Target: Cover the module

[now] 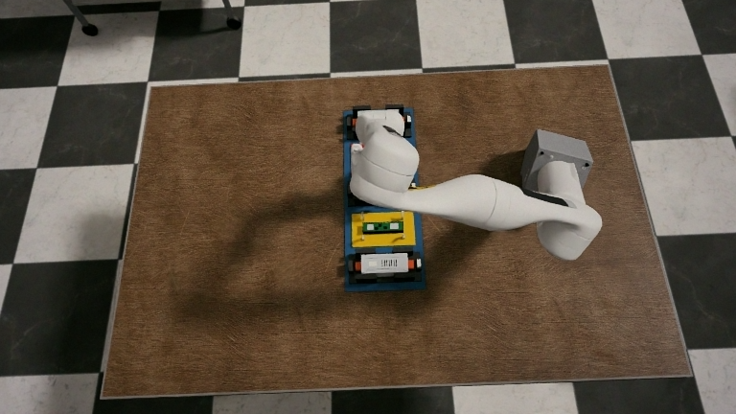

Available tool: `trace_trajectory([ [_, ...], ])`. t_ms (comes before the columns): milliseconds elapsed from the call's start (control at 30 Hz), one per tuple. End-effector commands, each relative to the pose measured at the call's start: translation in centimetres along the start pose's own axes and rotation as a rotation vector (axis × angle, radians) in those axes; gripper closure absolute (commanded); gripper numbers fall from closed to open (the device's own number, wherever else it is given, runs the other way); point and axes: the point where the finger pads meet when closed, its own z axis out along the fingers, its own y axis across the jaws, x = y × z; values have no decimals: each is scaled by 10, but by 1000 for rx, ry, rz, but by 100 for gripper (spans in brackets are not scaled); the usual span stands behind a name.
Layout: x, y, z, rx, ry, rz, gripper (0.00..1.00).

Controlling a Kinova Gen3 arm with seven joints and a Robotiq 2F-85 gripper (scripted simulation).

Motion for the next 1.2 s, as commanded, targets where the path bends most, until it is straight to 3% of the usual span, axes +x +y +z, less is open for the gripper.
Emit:
trace_trajectory([
  [0, 1, 1, 0, -1, 2, 0, 0],
  [1167, 1, 1, 20, -1, 2, 0, 0],
])
